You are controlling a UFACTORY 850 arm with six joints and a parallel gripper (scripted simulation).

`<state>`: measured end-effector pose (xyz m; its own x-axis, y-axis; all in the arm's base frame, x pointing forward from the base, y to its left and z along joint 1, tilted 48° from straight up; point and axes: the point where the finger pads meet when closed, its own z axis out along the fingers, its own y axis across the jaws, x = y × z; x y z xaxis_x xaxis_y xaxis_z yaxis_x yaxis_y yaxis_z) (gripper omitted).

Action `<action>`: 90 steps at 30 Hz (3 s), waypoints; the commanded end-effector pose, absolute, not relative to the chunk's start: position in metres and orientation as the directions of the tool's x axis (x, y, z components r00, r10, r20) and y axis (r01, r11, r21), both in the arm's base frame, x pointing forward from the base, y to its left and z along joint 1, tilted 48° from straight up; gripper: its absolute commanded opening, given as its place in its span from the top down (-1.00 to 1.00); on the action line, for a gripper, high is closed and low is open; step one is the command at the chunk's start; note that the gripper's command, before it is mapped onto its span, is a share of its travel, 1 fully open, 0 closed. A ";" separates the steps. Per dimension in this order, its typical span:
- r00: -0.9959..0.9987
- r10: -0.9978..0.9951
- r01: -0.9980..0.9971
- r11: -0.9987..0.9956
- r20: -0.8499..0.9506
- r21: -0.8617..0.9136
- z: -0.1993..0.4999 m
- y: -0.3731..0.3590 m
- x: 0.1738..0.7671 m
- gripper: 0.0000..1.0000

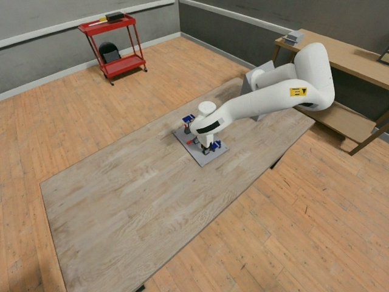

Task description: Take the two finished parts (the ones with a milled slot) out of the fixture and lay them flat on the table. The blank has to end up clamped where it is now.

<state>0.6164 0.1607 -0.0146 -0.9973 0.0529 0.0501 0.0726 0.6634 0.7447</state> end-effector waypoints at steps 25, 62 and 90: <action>-0.997 0.054 0.073 0.664 0.049 0.744 -0.014 0.160 0.612 1.00; -0.997 0.054 0.073 0.664 0.049 0.744 -0.014 0.161 0.608 1.00; -0.997 0.053 0.072 0.663 0.049 0.745 -0.013 0.161 0.608 0.03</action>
<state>0.6067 0.1615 -0.0147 -0.9973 0.0527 0.0508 0.0730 0.6641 0.7441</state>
